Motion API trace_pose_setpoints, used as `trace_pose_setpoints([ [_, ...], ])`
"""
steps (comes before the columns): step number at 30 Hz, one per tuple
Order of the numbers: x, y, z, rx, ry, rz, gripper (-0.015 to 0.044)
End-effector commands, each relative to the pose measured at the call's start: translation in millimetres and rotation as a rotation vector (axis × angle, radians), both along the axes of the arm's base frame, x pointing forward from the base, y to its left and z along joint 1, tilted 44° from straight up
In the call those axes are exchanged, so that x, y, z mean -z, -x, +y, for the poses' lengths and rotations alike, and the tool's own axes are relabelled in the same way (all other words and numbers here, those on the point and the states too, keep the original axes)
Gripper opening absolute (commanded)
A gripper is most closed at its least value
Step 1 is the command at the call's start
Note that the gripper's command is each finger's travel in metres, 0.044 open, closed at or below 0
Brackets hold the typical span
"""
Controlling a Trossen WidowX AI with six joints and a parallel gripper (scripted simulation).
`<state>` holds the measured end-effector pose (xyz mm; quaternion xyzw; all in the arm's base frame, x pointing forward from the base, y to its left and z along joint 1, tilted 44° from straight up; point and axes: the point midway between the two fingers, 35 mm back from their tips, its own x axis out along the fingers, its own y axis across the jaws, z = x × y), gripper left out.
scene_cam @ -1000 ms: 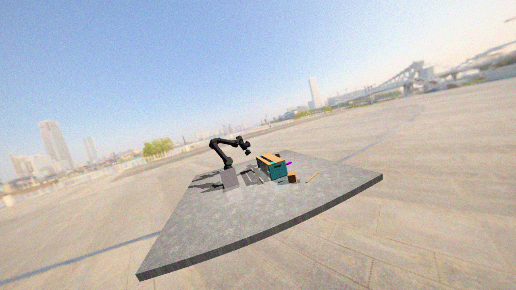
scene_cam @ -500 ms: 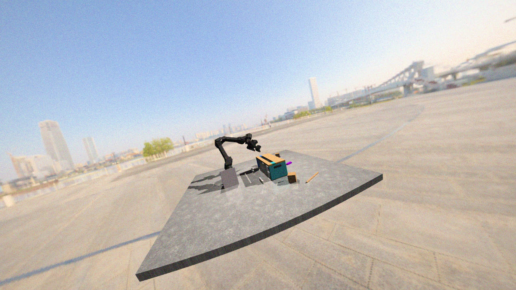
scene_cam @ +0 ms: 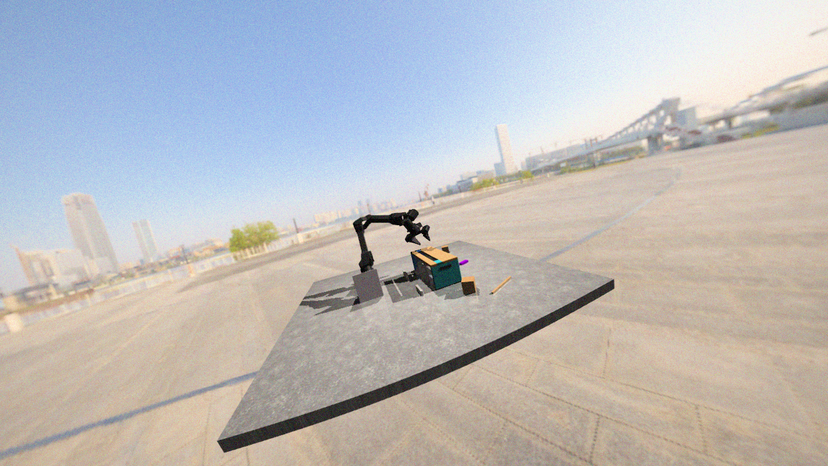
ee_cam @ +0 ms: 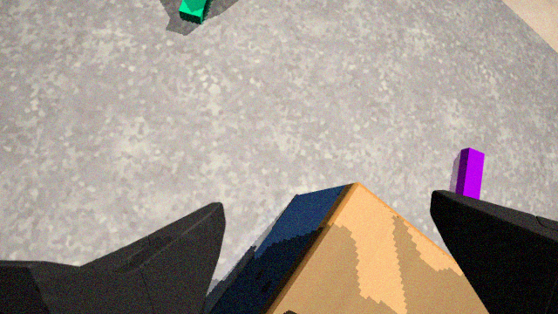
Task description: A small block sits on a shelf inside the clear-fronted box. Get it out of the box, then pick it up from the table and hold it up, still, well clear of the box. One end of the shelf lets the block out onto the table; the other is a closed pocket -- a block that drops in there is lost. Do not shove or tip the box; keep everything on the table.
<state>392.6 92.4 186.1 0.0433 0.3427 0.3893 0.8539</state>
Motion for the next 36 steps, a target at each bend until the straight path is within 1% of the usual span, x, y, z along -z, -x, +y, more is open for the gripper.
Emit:
trace_pose_setpoints([
  [1,47,-2,-57,-0.116,0.179,-0.017,0.04],
  [8,92,19,-102,-0.29,0.256,0.0,0.04],
  [12,114,36,-124,-0.451,0.269,-0.031,0.04],
  [18,135,65,-148,-0.678,0.221,-0.131,0.04],
  [23,144,87,-164,-0.828,0.136,-0.261,0.04],
  [26,145,93,-168,-0.861,0.108,-0.304,0.04],
  [36,145,93,-168,-0.861,0.108,-0.304,0.04],
])
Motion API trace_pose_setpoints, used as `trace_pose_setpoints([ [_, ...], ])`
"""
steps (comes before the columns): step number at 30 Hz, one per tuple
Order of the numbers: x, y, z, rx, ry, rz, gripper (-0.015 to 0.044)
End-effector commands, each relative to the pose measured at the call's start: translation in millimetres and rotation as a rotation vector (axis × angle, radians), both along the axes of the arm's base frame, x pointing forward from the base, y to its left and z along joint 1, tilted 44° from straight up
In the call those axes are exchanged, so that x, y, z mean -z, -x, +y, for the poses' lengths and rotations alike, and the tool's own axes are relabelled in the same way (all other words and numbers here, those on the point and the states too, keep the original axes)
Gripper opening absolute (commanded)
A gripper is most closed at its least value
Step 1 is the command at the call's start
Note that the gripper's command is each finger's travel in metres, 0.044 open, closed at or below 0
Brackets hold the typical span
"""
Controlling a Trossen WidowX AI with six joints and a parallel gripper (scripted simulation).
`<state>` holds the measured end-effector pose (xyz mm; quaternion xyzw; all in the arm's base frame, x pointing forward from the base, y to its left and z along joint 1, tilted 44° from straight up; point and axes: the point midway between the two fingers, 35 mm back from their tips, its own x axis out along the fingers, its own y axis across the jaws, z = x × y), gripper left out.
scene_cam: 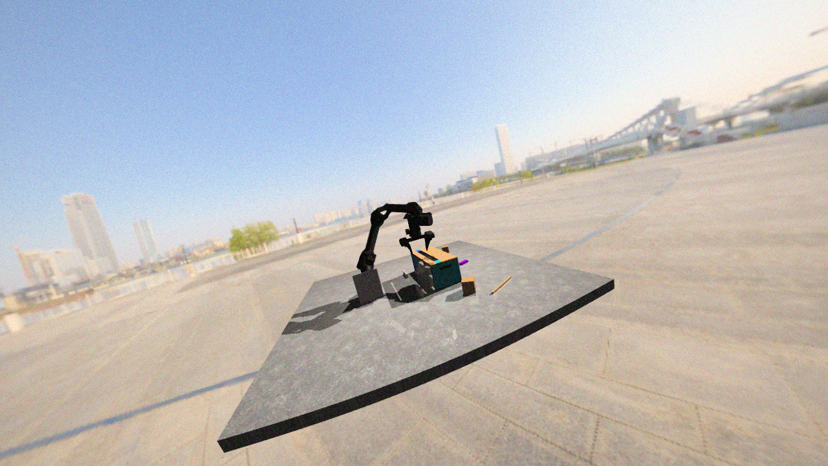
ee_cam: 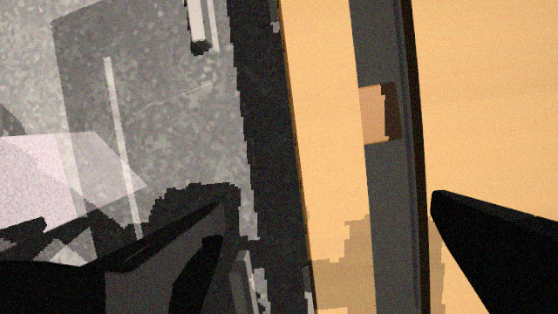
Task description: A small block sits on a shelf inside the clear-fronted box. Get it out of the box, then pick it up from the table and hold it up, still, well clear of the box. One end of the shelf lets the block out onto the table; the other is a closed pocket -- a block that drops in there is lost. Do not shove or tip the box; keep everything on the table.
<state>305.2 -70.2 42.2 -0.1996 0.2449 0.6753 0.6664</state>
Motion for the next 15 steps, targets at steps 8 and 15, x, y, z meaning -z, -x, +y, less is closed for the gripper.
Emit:
trace_pose_setpoints([
  [8,3,6,-4,-0.049,-0.03,-0.029,0.04],
  [15,11,6,4,-0.048,-0.029,-0.029,0.04],
])
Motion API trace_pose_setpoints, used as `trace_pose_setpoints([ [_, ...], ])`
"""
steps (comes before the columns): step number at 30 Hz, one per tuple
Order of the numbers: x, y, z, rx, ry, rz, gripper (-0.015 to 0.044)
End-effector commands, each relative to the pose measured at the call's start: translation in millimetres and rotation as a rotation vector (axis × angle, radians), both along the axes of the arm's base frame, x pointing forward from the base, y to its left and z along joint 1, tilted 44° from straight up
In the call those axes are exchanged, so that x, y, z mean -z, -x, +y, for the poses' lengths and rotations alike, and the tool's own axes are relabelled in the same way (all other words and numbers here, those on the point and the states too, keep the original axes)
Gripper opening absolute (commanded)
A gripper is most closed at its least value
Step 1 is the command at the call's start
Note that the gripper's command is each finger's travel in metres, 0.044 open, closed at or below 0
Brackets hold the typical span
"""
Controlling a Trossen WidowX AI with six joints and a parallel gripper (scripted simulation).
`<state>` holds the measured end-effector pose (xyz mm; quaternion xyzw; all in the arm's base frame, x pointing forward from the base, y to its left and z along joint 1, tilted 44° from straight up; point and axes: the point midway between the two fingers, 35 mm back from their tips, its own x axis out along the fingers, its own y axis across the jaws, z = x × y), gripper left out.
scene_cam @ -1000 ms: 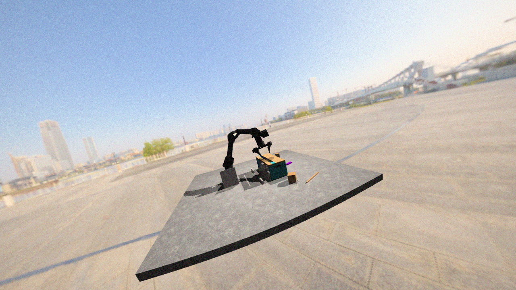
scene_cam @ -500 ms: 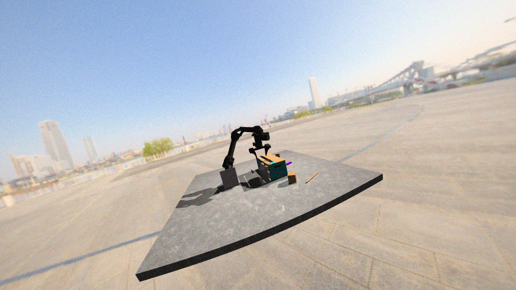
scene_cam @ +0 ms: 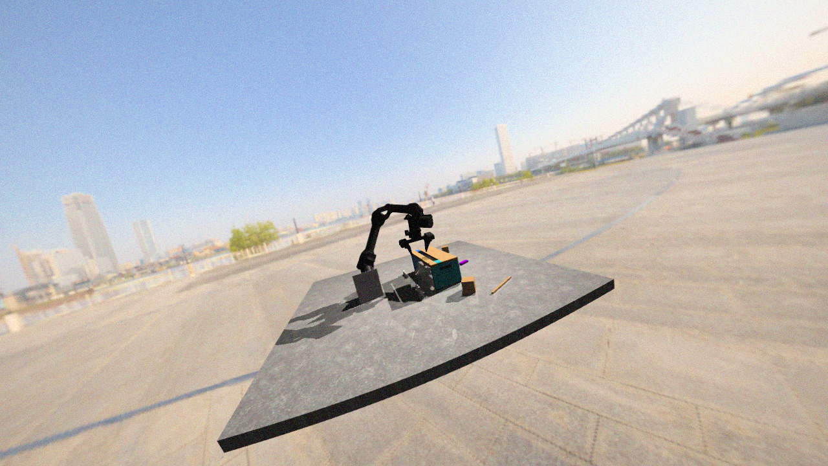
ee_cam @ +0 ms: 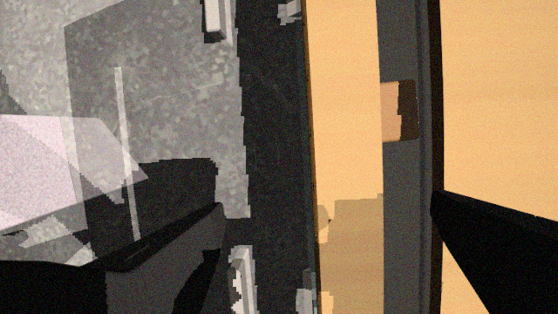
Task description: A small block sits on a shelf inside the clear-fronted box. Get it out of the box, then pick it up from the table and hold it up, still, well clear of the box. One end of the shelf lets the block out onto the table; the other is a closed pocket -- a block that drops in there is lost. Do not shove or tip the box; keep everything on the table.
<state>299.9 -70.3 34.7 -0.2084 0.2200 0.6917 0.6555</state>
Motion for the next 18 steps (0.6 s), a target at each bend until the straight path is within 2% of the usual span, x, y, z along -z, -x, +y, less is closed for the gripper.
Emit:
trace_pose_setpoints([
  [1,5,1,5,0.002,-0.003,0.004,0.04],
  [18,25,4,25,0.003,-0.003,0.004,0.04],
])
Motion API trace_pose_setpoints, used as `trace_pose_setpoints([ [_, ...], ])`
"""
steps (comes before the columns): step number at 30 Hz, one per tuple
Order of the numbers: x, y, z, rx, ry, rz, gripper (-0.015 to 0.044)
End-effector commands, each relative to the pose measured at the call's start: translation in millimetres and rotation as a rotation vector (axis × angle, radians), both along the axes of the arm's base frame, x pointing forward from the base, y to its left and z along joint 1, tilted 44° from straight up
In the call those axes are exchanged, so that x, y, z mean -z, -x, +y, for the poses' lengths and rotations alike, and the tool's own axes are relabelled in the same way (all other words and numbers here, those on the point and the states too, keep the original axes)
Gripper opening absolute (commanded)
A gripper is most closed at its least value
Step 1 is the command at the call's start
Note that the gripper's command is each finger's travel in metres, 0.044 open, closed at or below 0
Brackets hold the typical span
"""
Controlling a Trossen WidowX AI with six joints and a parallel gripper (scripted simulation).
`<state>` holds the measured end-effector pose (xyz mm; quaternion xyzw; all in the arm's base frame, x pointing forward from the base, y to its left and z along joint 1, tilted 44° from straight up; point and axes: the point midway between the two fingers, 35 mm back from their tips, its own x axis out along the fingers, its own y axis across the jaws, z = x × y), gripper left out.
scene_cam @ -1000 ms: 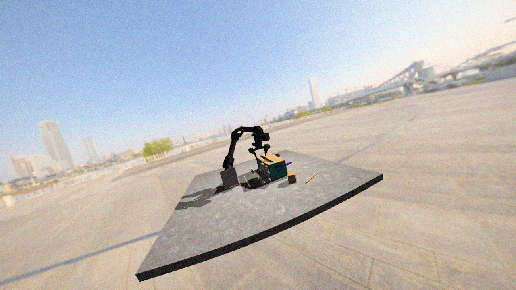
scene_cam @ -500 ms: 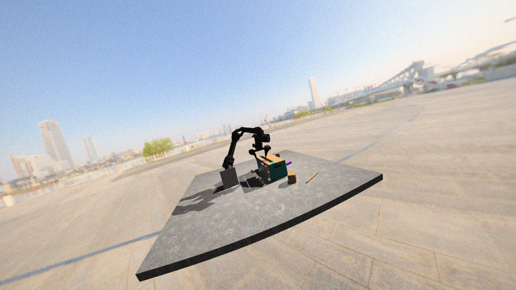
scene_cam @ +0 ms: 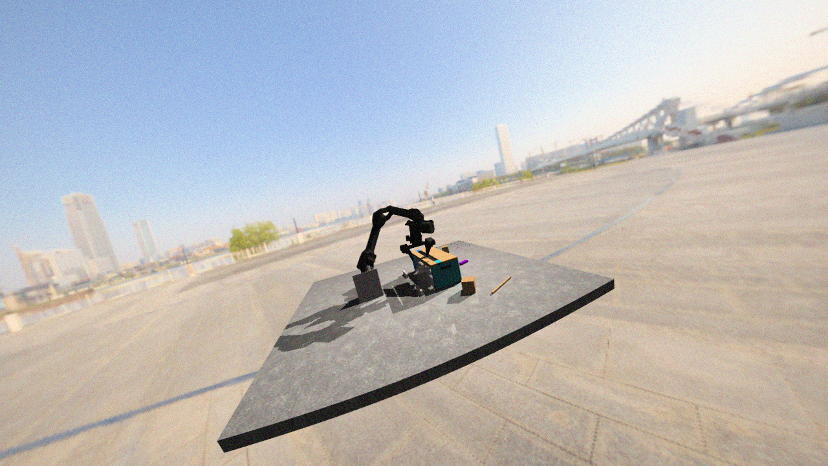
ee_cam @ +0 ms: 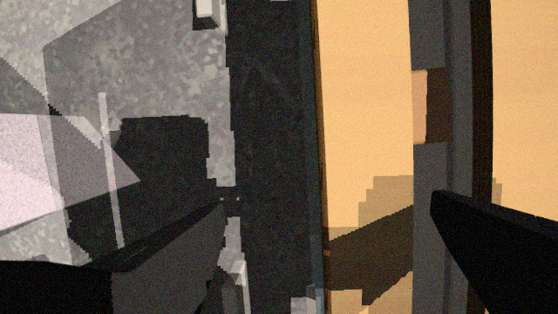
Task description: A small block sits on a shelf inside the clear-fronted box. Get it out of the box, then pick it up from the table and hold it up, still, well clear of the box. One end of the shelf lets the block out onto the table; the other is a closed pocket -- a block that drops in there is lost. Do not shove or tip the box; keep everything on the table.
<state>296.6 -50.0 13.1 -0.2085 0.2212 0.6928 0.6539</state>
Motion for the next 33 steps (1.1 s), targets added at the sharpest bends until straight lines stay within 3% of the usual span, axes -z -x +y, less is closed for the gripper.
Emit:
trace_pose_setpoints([
  [1,4,1,5,0.006,-0.005,0.001,0.04],
  [21,25,8,28,0.005,-0.008,0.001,0.04],
  [33,11,7,38,-0.001,-0.004,0.001,0.04],
])
